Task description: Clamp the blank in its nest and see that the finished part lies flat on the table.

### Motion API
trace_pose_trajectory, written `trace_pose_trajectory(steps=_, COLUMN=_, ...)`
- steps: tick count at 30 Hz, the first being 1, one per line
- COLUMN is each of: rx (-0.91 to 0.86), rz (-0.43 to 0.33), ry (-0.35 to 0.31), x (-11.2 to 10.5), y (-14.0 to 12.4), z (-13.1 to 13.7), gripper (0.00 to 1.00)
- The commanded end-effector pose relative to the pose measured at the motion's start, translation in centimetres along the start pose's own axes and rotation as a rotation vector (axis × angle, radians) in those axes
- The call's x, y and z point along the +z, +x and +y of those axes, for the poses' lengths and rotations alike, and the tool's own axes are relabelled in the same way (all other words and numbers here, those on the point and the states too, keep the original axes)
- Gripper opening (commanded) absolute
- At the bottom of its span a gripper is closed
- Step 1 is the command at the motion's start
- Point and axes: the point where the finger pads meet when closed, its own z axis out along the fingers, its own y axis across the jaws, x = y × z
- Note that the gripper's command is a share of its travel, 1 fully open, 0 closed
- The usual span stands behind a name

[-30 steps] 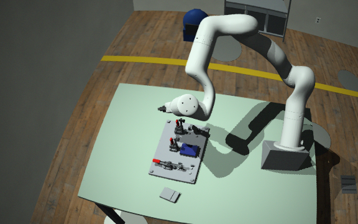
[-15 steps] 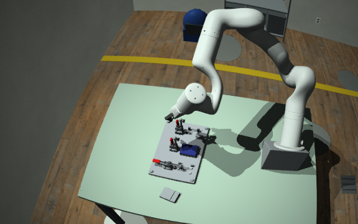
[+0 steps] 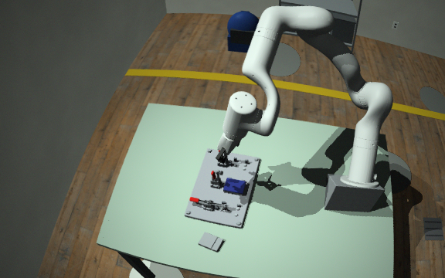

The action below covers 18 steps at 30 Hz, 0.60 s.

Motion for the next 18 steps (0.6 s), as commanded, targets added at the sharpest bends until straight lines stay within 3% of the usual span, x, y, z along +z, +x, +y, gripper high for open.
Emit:
trace_pose_trajectory(steps=1, rx=-0.102, rz=0.061, ry=-0.025, x=-0.7, y=1.2, z=0.7, gripper=1.00)
trace_pose_trajectory(steps=9, rx=-0.316, rz=0.193, ry=-0.075, x=-2.0, y=3.7, z=2.2, gripper=1.00)
trace_pose_trajectory(steps=18, rx=-0.360, rz=0.220, ry=-0.087, x=-2.3, y=4.3, z=2.5, gripper=1.00)
